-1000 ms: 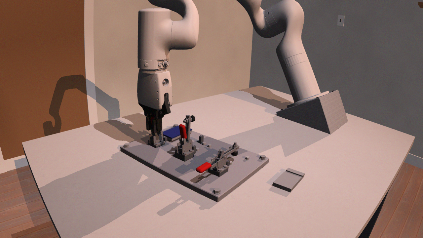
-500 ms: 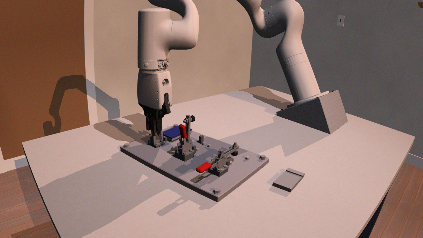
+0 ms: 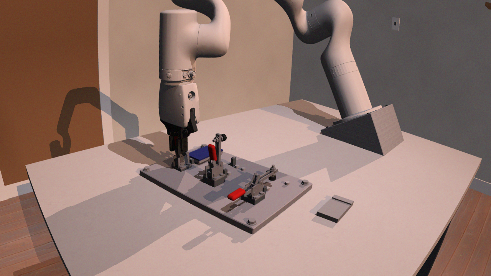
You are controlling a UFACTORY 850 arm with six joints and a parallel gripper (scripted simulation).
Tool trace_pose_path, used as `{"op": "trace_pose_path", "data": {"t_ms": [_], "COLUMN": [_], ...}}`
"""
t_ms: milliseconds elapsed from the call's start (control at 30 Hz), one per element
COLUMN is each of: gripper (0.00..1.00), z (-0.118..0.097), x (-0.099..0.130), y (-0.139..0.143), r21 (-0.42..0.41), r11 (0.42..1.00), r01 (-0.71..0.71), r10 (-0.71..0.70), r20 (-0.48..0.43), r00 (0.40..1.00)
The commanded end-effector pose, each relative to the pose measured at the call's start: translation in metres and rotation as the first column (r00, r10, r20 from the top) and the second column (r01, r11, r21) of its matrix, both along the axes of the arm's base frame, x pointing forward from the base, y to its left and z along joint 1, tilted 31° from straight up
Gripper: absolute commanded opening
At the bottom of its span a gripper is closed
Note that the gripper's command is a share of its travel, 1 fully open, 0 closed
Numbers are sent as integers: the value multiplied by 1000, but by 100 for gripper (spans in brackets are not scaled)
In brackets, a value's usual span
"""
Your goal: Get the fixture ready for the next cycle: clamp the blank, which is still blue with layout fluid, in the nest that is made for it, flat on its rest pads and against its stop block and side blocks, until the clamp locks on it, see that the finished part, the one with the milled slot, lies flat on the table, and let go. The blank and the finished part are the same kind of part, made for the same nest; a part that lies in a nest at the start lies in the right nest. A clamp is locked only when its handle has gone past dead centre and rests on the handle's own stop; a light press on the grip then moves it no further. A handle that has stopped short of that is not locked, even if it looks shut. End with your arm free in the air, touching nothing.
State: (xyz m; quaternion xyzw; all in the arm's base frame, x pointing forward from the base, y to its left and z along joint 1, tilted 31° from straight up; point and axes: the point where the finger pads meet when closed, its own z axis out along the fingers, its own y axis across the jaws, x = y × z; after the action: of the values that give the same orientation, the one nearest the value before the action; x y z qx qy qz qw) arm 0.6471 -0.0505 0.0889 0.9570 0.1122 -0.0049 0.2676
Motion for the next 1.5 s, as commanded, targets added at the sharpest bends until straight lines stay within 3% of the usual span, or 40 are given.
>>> {"op": "trace_pose_path", "data": {"t_ms": [0, 1467], "gripper": [0, 0], "z": [1, -7], "x": [4, 29], "y": [1, 3], "r21": [3, 3], "r11": [1000, 1000], "r01": [-3, -3], "r10": [3, 3], "r20": [5, 5], "r00": [1000, 1000]}}
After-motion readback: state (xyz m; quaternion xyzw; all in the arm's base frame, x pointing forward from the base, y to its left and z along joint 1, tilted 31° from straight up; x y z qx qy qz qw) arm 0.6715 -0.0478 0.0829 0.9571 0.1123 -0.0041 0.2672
